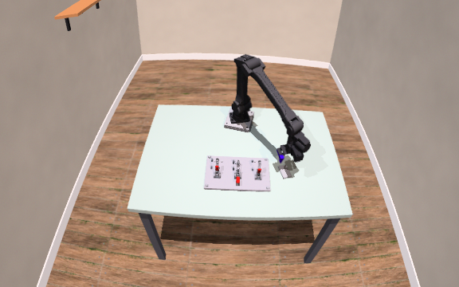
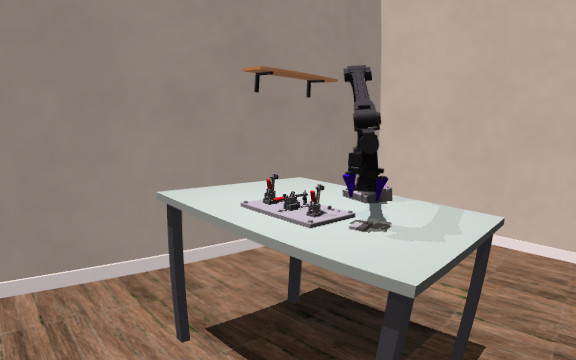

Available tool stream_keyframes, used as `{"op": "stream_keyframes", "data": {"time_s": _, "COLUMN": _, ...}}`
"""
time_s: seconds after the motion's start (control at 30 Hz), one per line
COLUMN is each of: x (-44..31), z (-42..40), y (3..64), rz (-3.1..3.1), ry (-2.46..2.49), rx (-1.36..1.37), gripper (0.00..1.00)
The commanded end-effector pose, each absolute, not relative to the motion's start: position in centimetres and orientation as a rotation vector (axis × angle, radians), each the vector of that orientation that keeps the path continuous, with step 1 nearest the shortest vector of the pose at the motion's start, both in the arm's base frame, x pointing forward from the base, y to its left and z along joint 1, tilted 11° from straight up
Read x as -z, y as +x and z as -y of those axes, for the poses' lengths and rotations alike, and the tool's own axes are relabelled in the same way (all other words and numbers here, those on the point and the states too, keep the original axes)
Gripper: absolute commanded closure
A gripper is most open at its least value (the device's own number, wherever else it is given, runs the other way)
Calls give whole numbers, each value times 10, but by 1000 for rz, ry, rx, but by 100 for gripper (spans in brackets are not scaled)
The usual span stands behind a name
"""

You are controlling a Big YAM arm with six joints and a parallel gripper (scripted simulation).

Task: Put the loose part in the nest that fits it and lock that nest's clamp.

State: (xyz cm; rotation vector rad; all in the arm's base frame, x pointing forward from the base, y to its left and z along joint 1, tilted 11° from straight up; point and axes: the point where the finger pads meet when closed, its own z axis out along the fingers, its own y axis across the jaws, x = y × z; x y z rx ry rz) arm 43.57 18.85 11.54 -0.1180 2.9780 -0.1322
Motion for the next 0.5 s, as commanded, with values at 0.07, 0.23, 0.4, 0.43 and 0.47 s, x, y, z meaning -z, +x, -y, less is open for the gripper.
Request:
{"op": "stream_keyframes", "data": {"time_s": 0.07, "x": -89, "z": -184, "y": 447, "rz": -2972, "ry": -115, "rx": 124, "gripper": 8}}
{"op": "stream_keyframes", "data": {"time_s": 0.23, "x": -70, "z": -182, "y": 450, "rz": -2973, "ry": -115, "rx": 124, "gripper": 8}}
{"op": "stream_keyframes", "data": {"time_s": 0.4, "x": -60, "z": -181, "y": 451, "rz": -2973, "ry": -115, "rx": 124, "gripper": 8}}
{"op": "stream_keyframes", "data": {"time_s": 0.43, "x": -60, "z": -181, "y": 451, "rz": -2973, "ry": -115, "rx": 124, "gripper": 8}}
{"op": "stream_keyframes", "data": {"time_s": 0.47, "x": -68, "z": -186, "y": 462, "rz": -2949, "ry": -104, "rx": 108, "gripper": 8}}
